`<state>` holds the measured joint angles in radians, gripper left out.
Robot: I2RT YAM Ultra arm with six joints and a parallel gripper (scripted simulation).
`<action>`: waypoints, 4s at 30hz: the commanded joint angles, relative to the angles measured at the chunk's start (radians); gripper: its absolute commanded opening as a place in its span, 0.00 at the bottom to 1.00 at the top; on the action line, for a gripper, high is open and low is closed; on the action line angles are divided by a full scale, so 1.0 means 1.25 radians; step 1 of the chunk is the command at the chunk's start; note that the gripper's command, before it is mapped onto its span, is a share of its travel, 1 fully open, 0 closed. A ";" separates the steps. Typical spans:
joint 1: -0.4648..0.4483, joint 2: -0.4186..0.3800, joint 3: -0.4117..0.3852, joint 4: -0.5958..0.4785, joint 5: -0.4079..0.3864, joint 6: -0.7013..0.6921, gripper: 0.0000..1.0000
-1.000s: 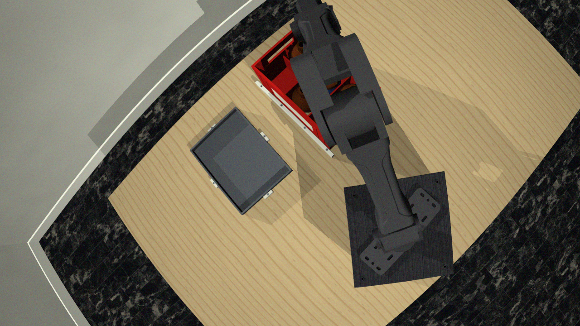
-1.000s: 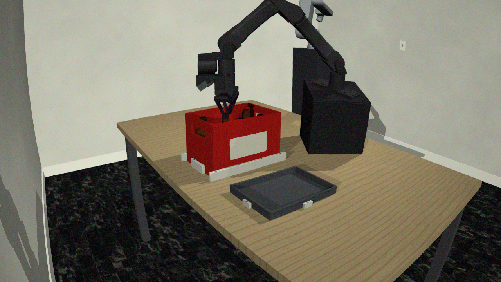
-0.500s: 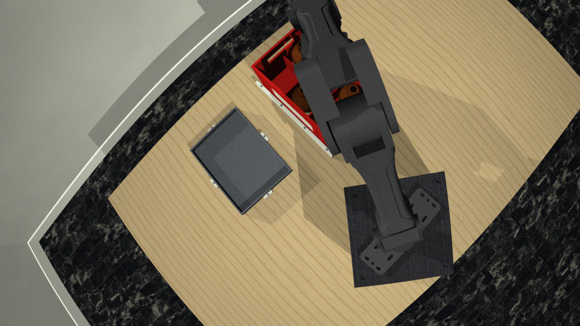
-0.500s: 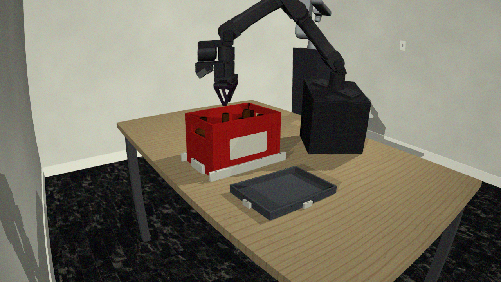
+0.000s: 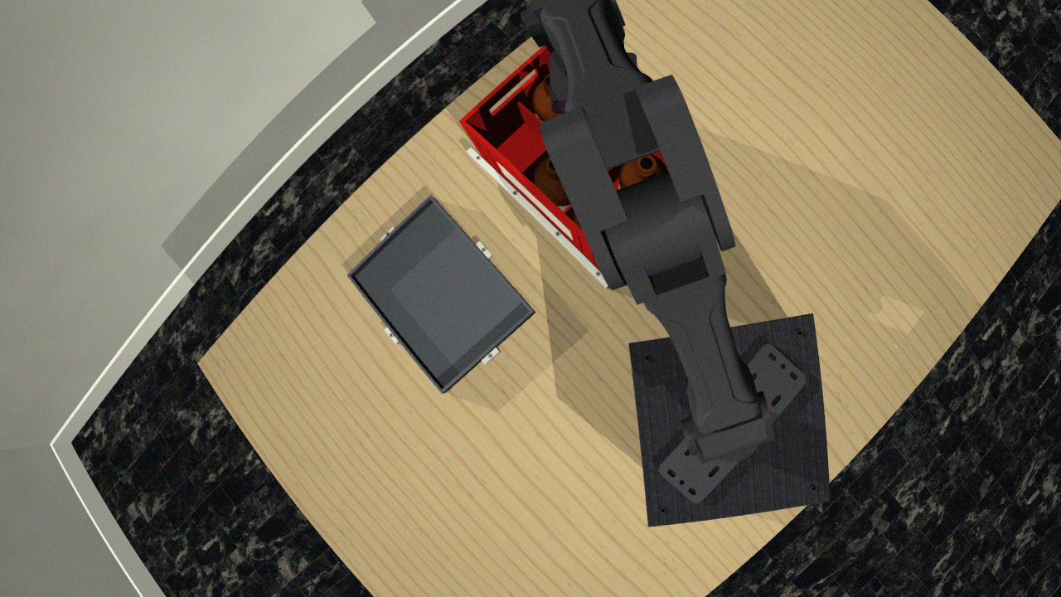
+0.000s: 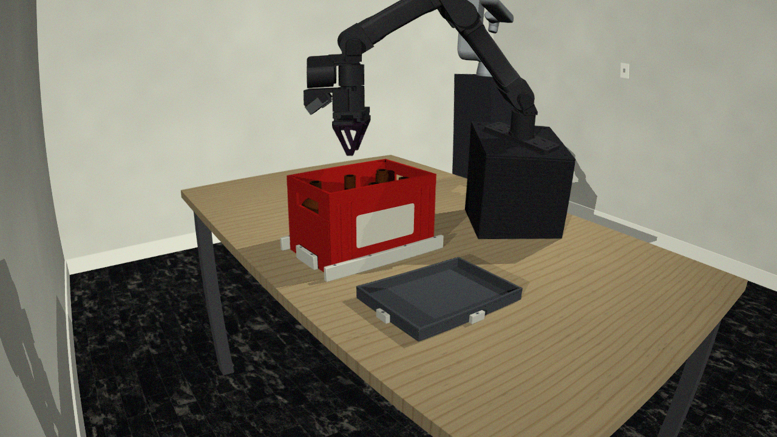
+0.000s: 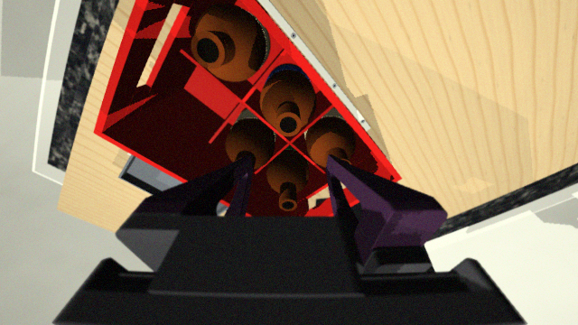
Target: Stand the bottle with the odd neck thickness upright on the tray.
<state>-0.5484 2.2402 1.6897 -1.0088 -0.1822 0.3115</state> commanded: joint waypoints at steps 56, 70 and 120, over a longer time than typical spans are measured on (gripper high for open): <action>-0.013 -0.034 0.029 -0.005 -0.002 0.001 0.00; 0.152 -0.158 -0.164 0.064 0.009 0.155 0.00; 0.140 -0.162 -0.135 0.069 0.011 0.155 0.61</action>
<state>-0.3649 2.0743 1.4925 -0.9390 -0.1783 0.4995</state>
